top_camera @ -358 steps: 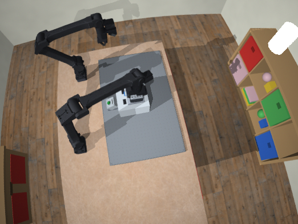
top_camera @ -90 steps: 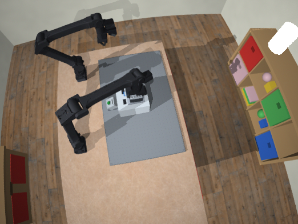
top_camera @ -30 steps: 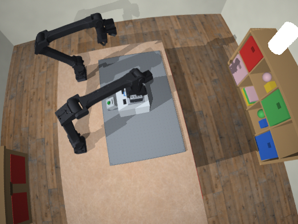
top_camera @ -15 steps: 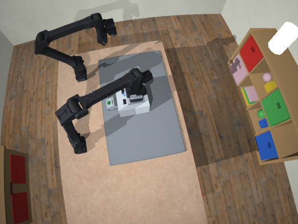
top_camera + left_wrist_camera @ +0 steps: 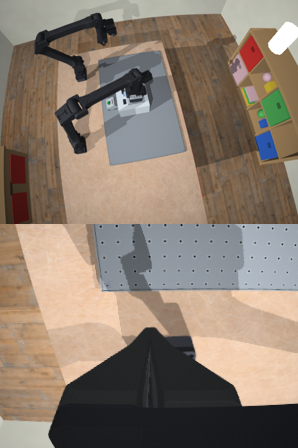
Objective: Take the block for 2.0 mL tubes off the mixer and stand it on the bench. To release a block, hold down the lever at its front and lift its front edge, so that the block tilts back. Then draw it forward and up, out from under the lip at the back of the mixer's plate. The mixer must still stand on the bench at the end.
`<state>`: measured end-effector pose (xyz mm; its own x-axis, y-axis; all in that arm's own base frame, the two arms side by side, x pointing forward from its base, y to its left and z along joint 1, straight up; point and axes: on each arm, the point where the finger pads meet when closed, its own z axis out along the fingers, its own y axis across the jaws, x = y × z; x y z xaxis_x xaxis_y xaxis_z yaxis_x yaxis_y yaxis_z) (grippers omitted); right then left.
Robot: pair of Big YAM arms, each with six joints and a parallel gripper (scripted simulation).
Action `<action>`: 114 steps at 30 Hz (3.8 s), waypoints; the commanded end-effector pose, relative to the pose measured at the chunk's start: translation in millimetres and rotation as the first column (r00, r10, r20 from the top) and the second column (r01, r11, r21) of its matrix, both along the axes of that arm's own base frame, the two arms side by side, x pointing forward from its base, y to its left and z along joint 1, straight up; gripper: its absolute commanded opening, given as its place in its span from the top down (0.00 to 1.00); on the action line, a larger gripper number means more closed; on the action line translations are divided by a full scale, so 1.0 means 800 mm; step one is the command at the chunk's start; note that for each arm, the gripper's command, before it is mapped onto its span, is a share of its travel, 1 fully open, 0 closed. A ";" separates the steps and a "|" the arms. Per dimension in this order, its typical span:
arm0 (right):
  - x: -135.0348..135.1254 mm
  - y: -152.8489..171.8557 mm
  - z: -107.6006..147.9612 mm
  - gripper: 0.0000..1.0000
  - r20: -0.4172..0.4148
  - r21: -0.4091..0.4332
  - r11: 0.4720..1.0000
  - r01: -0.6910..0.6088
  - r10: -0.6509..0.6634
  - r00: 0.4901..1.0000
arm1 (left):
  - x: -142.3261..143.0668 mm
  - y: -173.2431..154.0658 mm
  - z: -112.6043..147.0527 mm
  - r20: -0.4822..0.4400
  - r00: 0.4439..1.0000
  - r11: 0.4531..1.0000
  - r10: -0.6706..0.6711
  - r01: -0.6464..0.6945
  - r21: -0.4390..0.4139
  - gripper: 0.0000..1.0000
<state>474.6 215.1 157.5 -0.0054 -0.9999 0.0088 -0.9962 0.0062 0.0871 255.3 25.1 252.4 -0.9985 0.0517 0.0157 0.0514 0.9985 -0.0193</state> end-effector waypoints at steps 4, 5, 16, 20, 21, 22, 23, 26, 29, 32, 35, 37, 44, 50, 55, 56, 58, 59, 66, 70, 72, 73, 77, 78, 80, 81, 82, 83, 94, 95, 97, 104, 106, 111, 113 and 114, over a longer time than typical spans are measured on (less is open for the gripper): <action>0.000 0.002 0.025 1.00 -0.001 0.010 1.000 -0.018 0.018 1.000 | 0.005 0.002 0.017 0.041 0.999 1.000 0.013 -0.013 0.002 1.00; 0.002 0.003 0.024 1.00 -0.001 0.009 1.000 -0.019 0.019 1.000 | 0.005 0.002 0.017 0.041 0.999 1.000 0.013 -0.013 0.002 1.00; 0.018 0.008 0.027 1.00 0.041 0.016 0.999 -0.031 0.031 0.999 | 0.004 0.002 0.016 0.039 0.999 1.000 0.013 -0.014 0.002 1.00; 0.018 0.007 0.025 1.00 0.040 0.016 0.999 -0.032 0.031 0.999 | 0.004 0.002 0.016 0.039 0.999 1.000 0.014 -0.014 0.001 1.00; 0.016 0.007 0.023 1.00 0.036 0.015 0.999 -0.031 0.031 0.999 | 0.004 0.002 0.016 0.039 0.999 1.000 0.014 -0.014 0.001 1.00; 0.015 0.006 0.021 1.00 0.032 0.013 0.999 -0.031 0.031 0.999 | 0.004 0.002 0.016 0.039 0.999 1.000 0.014 -0.014 0.001 1.00; 0.013 0.005 0.019 1.00 0.028 0.012 0.999 -0.031 0.031 0.999 | 0.004 0.002 0.016 0.038 0.999 1.000 0.014 -0.014 0.001 1.00; 0.009 0.003 0.014 1.00 0.017 0.007 1.000 -0.031 0.030 0.999 | 0.004 0.002 0.016 0.038 0.999 1.000 0.014 -0.014 0.001 1.00; 0.005 0.001 0.008 1.00 0.006 0.003 1.000 -0.030 0.030 1.000 | 0.004 0.002 0.016 0.038 0.999 1.000 0.014 -0.014 0.001 1.00; 0.000 0.000 0.003 1.00 -0.005 -0.001 1.000 -0.030 0.030 1.000 | 0.004 0.002 0.016 0.037 0.999 1.000 0.014 -0.014 0.002 1.00; -0.003 -0.002 0.000 1.00 -0.012 -0.004 1.000 -0.030 0.030 0.999 | 0.004 0.002 0.015 0.037 0.999 1.000 0.014 -0.014 0.002 1.00; -0.004 -0.003 -0.002 1.00 -0.016 -0.006 1.000 -0.030 0.030 0.999 | 0.004 0.002 0.015 0.037 0.999 1.000 0.014 -0.014 0.002 1.00; -0.007 -0.004 -0.005 1.00 -0.023 -0.008 1.000 -0.030 0.029 0.999 | 0.004 0.002 0.015 0.036 0.999 1.000 0.014 -0.015 0.002 1.00; -0.008 -0.005 -0.008 1.00 -0.027 -0.010 1.000 -0.029 0.029 0.999 | 0.003 0.002 0.015 0.035 0.999 1.000 0.015 -0.015 0.002 1.00; -0.008 -0.005 -0.008 1.00 -0.027 -0.010 1.000 -0.029 0.028 0.999 | 0.003 0.002 0.015 0.035 0.999 1.000 0.015 -0.015 0.002 1.00; -0.008 -0.005 -0.008 1.00 -0.027 -0.010 1.000 -0.029 0.028 0.999 | 0.003 0.002 0.015 0.034 0.999 1.000 0.015 -0.015 0.002 1.00; -0.008 -0.005 -0.008 1.00 -0.027 -0.010 1.000 -0.028 0.028 0.999 | 0.003 0.002 0.015 0.034 0.999 1.000 0.015 -0.015 0.002 1.00; -0.008 -0.005 -0.008 1.00 -0.027 -0.010 1.000 -0.028 0.028 0.999 | 0.003 0.002 0.014 0.034 0.999 1.000 0.015 -0.015 0.002 1.00; -0.008 -0.005 -0.008 1.00 -0.026 -0.010 1.000 -0.027 0.027 0.999 | 0.003 0.002 0.014 0.033 0.999 1.000 0.015 -0.015 0.002 1.00; -0.007 -0.006 -0.008 1.00 -0.026 -0.010 1.000 -0.027 0.027 0.999 | 0.003 0.002 0.014 0.033 0.999 1.000 0.015 -0.015 0.002 1.00; -0.007 -0.006 -0.009 1.00 -0.026 -0.010 1.000 -0.027 0.027 0.999 | 0.003 0.002 0.014 0.032 0.999 1.000 0.015 -0.015 0.002 1.00; -0.007 -0.006 -0.009 1.00 -0.026 -0.010 1.000 -0.027 0.027 0.999 | 0.003 0.002 0.014 0.032 0.999 1.000 0.015 -0.015 0.002 1.00; -0.007 -0.006 -0.009 1.00 -0.026 -0.010 1.000 -0.026 0.026 0.999 | 0.003 0.002 0.014 0.032 0.999 1.000 0.015 -0.015 0.002 1.00; -0.007 -0.006 -0.009 1.00 -0.026 -0.010 1.000 -0.026 0.026 0.999 | 0.003 0.002 0.014 0.032 0.999 1.000 0.015 -0.015 0.002 1.00; -0.007 -0.006 -0.009 1.00 -0.026 -0.010 1.000 -0.026 0.026 0.999 | 0.003 0.002 0.014 0.031 0.999 1.000 0.015 -0.015 0.002 1.00; -0.007 -0.006 -0.009 1.00 -0.026 -0.009 1.000 -0.026 0.026 0.999 | 0.003 0.002 0.014 0.031 0.999 1.000 0.015 -0.015 0.002 1.00; -0.007 -0.006 -0.009 1.00 -0.026 -0.009 1.000 -0.026 0.025 0.999 | 0.003 0.002 0.013 0.031 0.999 1.000 0.015 -0.015 0.002 1.00; -0.007 -0.006 -0.009 1.00 -0.026 -0.009 1.000 -0.026 0.025 0.999 | 0.003 0.002 0.013 0.031 0.999 1.000 0.015 -0.015 0.002 1.00; -0.007 -0.006 -0.009 1.00 -0.025 -0.009 1.000 -0.025 0.024 0.999 | 0.002 0.003 0.013 0.030 0.999 1.000 0.015 -0.015 0.002 1.00; -0.007 -0.006 -0.010 1.00 -0.025 -0.009 1.000 -0.024 0.024 0.999 | 0.002 0.003 0.013 0.030 0.999 1.000 0.015 -0.015 0.002 1.00; -0.007 -0.007 -0.010 1.00 -0.025 -0.009 1.000 -0.024 0.024 0.999 | 0.002 0.003 0.013 0.029 0.999 1.000 0.015 -0.015 0.002 1.00; -0.006 -0.007 -0.010 1.00 -0.025 -0.009 1.000 -0.024 0.023 0.999 | 0.002 0.003 0.013 0.029 0.999 1.000 0.016 -0.016 0.002 1.00; -0.006 -0.007 -0.010 1.00 -0.025 -0.009 1.000 -0.023 0.023 0.999 | 0.002 0.003 0.013 0.028 0.999 1.000 0.016 -0.016 0.002 1.00; -0.006 -0.007 -0.010 1.00 -0.025 -0.010 1.000 -0.023 0.023 0.999 | 0.002 0.003 0.012 0.028 0.999 1.000 0.016 -0.016 0.002 1.00; -0.006 -0.007 -0.010 1.00 -0.025 -0.010 1.000 -0.023 0.022 0.999 | 0.002 0.003 0.012 0.027 1.000 1.000 0.016 -0.016 0.002 1.00; -0.006 -0.007 -0.010 1.00 -0.025 -0.010 1.000 -0.022 0.022 0.999 | 0.002 0.003 0.012 0.027 1.000 1.000 0.016 -0.016 0.002 1.00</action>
